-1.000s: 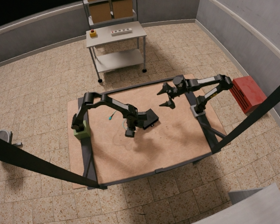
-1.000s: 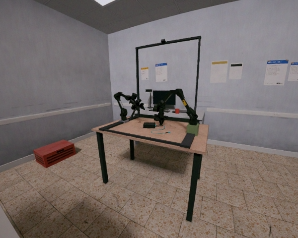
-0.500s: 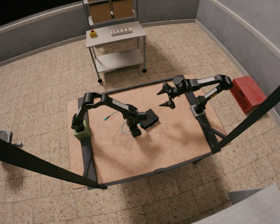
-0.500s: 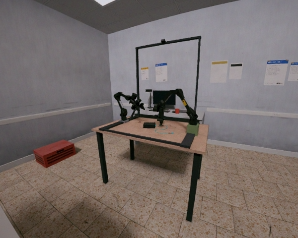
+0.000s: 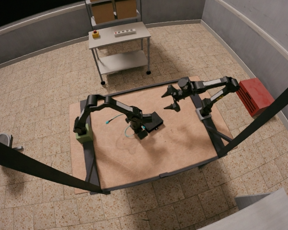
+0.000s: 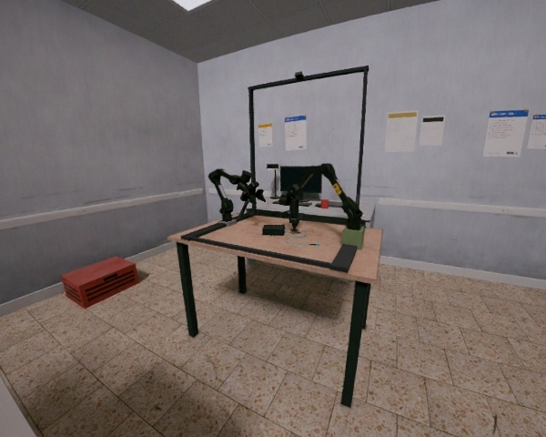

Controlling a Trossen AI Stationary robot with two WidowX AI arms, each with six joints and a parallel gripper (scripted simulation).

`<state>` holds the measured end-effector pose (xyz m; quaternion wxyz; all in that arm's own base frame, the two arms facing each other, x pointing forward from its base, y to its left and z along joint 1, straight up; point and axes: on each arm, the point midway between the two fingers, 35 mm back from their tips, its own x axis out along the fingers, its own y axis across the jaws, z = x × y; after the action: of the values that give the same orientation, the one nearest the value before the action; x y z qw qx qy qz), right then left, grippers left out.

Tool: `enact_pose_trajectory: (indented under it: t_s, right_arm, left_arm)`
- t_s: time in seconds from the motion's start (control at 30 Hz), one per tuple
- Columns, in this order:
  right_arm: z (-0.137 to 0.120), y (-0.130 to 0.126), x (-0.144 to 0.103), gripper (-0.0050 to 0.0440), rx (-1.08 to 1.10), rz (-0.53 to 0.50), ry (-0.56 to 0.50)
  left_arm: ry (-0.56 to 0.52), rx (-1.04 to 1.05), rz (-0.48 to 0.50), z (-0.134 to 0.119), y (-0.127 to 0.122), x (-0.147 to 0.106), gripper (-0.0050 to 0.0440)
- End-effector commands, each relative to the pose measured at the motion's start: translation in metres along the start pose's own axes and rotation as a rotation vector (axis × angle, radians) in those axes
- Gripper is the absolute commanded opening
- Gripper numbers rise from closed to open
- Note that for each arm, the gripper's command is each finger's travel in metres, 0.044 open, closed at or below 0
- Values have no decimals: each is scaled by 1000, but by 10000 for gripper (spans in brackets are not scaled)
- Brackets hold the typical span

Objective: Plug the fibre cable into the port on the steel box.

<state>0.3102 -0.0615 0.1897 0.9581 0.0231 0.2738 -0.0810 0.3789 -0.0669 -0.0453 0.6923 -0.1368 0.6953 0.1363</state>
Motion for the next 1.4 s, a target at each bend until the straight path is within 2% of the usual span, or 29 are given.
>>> enact_pose_trajectory:
  t_s: [0.0, 0.17, 0.8, 0.93, 1.37]
  right_arm:
    - [7, 1, -3, 440, -3, 2, -19]
    - [7, 1, -3, 440, -3, 2, -19]
    - [7, 1, -3, 440, -3, 2, -19]
    - [7, 1, -3, 440, -3, 2, -19]
    - [7, 1, -3, 440, -3, 2, -19]
  left_arm:
    - [-15, -12, -4, 9, -1, -2, -50]
    - [-15, -7, -4, 26, -1, -2, -50]
    - [-11, -5, -4, 25, -2, -2, -50]
    - [-42, -4, -23, 30, -5, -19, -50]
    - [-38, -5, -17, 30, -5, -20, -50]
